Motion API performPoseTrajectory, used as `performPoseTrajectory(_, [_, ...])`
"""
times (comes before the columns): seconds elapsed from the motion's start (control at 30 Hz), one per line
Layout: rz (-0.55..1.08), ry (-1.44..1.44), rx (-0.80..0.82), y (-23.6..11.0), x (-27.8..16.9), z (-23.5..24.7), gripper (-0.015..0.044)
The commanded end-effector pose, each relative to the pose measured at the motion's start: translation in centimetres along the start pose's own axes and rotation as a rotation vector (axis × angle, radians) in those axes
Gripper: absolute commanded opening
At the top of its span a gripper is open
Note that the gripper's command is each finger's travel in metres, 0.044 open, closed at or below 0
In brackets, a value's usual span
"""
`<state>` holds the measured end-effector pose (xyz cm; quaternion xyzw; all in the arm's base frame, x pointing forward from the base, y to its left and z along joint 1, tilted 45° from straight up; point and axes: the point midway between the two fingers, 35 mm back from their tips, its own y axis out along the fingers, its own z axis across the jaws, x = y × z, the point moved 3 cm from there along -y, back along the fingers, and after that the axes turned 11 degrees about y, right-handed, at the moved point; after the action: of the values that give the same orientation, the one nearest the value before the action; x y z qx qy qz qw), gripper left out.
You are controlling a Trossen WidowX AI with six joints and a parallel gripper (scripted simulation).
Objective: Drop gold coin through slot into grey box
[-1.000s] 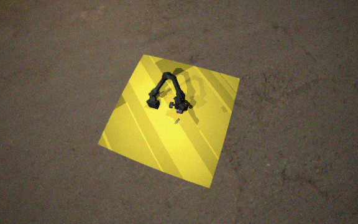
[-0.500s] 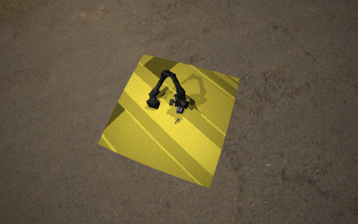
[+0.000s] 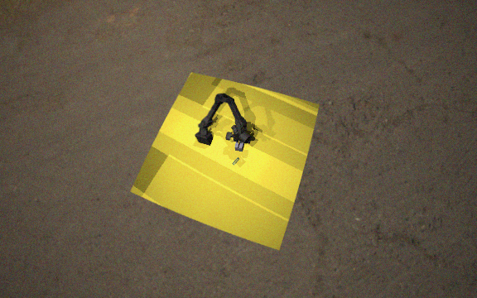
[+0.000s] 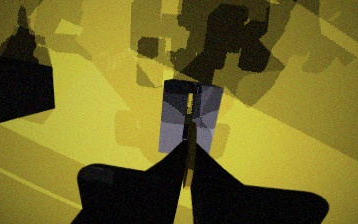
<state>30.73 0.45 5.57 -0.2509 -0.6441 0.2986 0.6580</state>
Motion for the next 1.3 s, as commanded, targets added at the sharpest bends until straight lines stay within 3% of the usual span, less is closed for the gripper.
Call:
performPoseTrajectory(0.0, [0.0,0.001,0.0,0.14,0.29,0.19,0.0])
performPoseTrajectory(1.27, [0.005,0.006,0.002,0.65,0.65,0.32,0.0])
